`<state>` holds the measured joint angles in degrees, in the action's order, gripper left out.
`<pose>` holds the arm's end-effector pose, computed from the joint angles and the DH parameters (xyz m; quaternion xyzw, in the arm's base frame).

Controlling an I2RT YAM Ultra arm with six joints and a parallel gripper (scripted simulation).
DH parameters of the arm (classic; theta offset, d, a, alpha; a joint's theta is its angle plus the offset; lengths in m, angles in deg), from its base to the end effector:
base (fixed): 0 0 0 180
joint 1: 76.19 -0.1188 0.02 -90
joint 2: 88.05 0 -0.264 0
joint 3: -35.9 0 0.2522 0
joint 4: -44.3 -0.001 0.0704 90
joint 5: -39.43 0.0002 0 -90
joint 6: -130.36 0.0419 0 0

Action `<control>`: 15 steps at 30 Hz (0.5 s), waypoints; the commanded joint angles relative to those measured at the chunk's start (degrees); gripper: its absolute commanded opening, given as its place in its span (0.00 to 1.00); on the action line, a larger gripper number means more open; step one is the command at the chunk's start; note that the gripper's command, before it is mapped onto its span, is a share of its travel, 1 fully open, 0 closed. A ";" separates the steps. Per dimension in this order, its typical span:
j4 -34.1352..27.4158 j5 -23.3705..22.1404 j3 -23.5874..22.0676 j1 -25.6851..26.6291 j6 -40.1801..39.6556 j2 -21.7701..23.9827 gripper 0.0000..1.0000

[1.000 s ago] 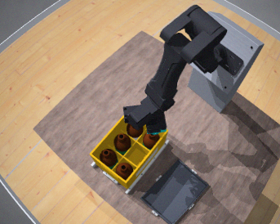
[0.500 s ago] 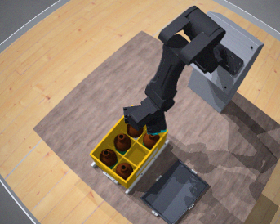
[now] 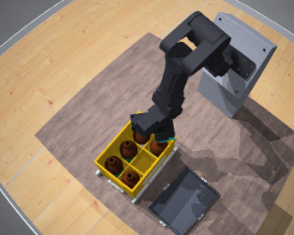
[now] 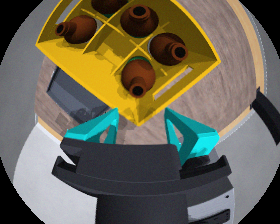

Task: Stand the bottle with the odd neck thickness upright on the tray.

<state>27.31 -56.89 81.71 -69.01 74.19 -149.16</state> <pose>0.2292 -0.0232 0.2234 0.2814 0.8284 0.1580 0.4578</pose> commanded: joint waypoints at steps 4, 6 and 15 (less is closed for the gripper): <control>3.67 0.73 1.60 -0.92 0.62 -2.47 0.61; 4.36 0.80 1.67 -0.81 0.66 -3.23 0.61; 6.57 1.05 1.97 -0.72 0.73 -5.72 0.61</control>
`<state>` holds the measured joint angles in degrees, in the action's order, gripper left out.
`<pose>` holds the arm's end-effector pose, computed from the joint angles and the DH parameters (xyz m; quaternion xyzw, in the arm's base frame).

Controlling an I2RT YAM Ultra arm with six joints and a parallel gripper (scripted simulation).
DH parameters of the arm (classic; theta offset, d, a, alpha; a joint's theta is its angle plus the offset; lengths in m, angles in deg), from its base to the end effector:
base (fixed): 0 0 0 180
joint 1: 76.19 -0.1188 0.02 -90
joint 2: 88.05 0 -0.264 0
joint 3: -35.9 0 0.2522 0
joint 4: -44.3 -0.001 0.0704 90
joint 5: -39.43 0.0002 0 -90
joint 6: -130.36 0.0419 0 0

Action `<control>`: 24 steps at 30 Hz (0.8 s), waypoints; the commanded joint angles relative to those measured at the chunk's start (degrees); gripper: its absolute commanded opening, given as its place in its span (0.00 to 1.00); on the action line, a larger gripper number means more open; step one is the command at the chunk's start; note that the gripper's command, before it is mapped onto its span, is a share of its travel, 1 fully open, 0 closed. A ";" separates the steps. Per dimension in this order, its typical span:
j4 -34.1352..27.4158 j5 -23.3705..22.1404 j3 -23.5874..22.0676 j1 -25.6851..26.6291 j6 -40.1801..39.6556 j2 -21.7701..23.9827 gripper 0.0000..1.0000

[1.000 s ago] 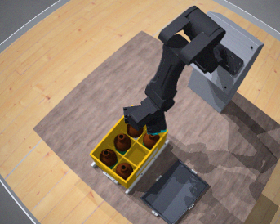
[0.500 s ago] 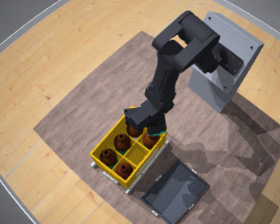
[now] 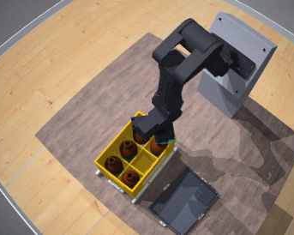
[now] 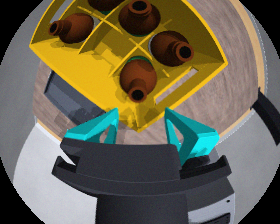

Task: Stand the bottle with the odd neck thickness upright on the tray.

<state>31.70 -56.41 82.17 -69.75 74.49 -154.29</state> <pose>0.2441 -0.0223 0.2138 0.2807 0.8300 0.1582 0.4552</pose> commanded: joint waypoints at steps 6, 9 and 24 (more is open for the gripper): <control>3.55 0.70 1.54 -0.61 0.55 -2.21 0.61; 3.93 0.73 1.82 -0.74 0.56 -2.63 0.61; 4.38 0.73 1.91 -0.43 0.55 -2.11 0.61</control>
